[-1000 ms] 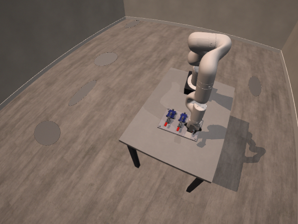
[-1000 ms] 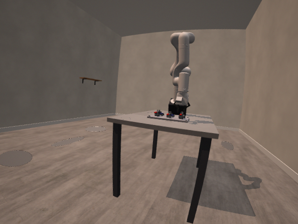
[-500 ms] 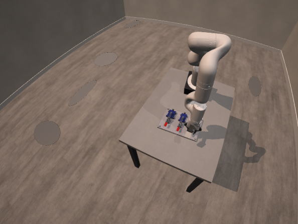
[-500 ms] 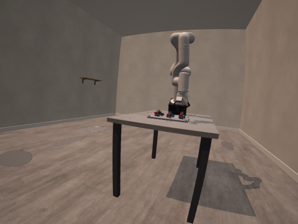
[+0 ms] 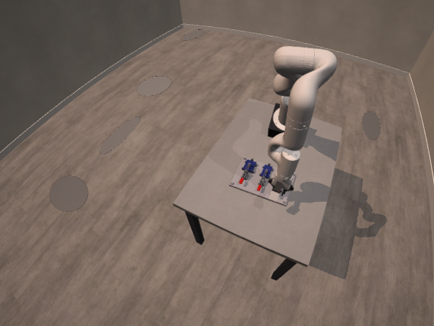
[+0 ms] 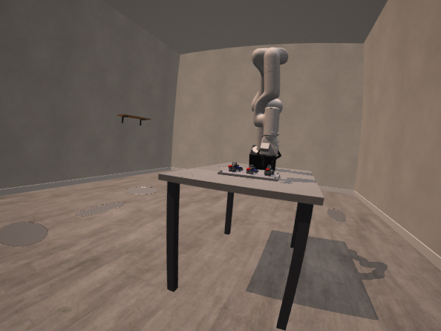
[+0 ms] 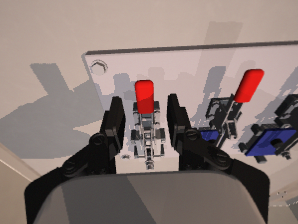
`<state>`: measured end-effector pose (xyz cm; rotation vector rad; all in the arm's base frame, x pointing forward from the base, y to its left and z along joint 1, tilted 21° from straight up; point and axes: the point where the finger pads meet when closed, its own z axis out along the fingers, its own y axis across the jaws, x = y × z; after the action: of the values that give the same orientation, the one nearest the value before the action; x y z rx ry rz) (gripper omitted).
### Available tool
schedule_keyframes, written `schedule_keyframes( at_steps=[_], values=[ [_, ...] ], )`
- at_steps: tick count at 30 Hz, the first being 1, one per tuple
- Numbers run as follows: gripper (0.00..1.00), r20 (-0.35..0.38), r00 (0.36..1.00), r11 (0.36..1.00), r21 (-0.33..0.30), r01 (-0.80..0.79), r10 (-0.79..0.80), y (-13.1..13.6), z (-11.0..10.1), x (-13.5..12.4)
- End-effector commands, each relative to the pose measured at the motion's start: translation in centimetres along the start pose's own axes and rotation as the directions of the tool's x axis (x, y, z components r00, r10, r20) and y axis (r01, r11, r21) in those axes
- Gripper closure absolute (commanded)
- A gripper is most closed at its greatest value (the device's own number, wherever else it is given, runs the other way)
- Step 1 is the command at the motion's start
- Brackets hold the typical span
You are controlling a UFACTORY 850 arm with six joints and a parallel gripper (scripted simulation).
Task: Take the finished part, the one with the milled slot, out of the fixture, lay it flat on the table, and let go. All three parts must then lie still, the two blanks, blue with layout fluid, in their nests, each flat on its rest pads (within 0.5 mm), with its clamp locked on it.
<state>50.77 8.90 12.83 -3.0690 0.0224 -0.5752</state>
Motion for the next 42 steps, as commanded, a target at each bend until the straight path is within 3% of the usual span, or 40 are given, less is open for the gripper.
schedule_keyframes(
  at_steps=[1,32,42],
  values=[
    [0.53,-0.002,1.0,1.0,0.002,0.0,0.0,0.0,0.0,0.1],
    [0.53,-0.002,1.0,1.0,0.002,0.0,0.0,0.0,0.0,0.1],
    [0.53,-0.002,1.0,1.0,0.002,0.0,0.0,0.0,1.5,0.1]
  ],
)
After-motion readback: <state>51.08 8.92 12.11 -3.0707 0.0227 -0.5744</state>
